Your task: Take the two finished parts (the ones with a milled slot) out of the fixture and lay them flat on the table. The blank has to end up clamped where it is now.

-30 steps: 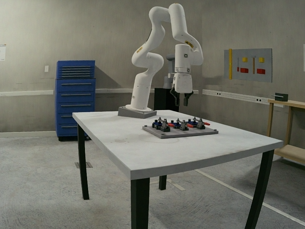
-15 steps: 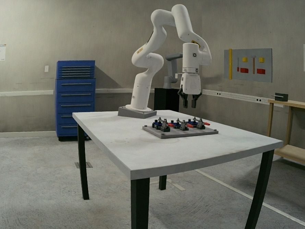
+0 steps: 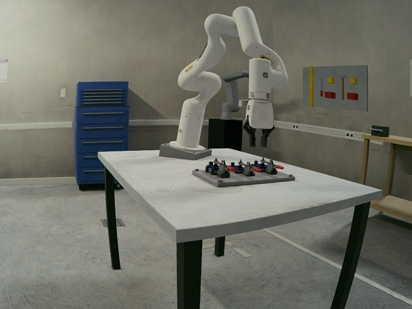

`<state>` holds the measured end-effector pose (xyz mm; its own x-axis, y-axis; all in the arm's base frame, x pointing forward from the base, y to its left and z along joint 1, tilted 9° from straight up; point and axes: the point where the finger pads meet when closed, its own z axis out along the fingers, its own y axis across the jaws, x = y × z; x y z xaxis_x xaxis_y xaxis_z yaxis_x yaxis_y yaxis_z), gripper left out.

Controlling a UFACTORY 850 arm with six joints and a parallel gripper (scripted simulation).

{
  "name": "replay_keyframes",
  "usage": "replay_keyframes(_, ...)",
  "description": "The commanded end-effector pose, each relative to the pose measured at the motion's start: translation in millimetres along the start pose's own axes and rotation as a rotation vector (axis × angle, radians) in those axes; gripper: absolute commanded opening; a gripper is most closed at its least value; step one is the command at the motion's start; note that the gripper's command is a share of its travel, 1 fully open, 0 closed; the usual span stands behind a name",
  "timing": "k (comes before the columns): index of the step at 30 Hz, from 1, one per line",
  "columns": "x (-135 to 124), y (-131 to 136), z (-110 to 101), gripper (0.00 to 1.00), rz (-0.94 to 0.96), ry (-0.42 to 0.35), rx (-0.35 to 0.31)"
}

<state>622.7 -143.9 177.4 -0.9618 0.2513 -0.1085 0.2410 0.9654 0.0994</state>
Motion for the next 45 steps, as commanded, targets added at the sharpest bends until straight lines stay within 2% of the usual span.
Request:
replay_keyframes(1,-0.9,0.0,5.0,0.48,0.000,-0.002,0.000)
replay_keyframes(13,-1.0,0.0,48.5,0.48,0.000,-0.002,0.000)
replay_keyframes(15,-1.0,0.0,48.5,0.48,0.000,-0.002,0.000)
replay_keyframes(23,-1.1,0.0,70.6,0.48,0.000,-0.002,0.000)
replay_keyframes(45,-1.0,0.0,75.2,0.48,0.000,-0.002,0.000)
